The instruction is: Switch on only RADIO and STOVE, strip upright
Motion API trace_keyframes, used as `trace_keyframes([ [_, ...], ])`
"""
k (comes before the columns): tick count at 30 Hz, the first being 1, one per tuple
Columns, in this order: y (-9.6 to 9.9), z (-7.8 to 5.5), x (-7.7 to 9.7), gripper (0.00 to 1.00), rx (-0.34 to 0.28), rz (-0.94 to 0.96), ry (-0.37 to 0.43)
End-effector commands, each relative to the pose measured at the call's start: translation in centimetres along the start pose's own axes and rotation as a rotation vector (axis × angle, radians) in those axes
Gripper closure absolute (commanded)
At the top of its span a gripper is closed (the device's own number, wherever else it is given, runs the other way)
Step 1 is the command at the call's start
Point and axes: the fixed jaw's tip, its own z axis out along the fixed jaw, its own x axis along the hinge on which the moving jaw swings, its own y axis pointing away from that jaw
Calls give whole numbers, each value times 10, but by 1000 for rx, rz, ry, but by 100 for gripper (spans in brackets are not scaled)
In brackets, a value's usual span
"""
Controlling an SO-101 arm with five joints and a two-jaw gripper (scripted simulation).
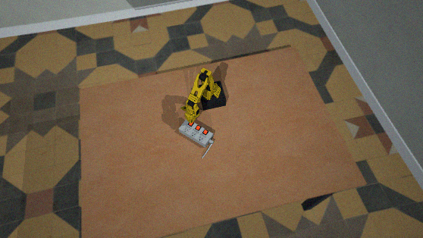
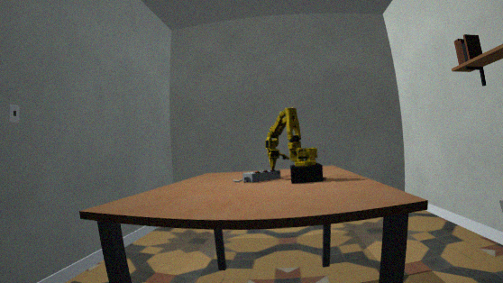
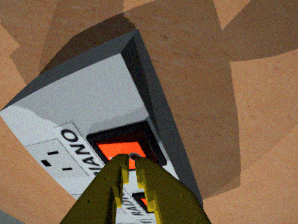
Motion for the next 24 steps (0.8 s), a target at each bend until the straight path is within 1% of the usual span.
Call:
trace_keyframes([
  [1, -20, 15, -6, 100, 93, -19, -37],
  [24, -28, 20, -9, 100, 93, -16, -37],
])
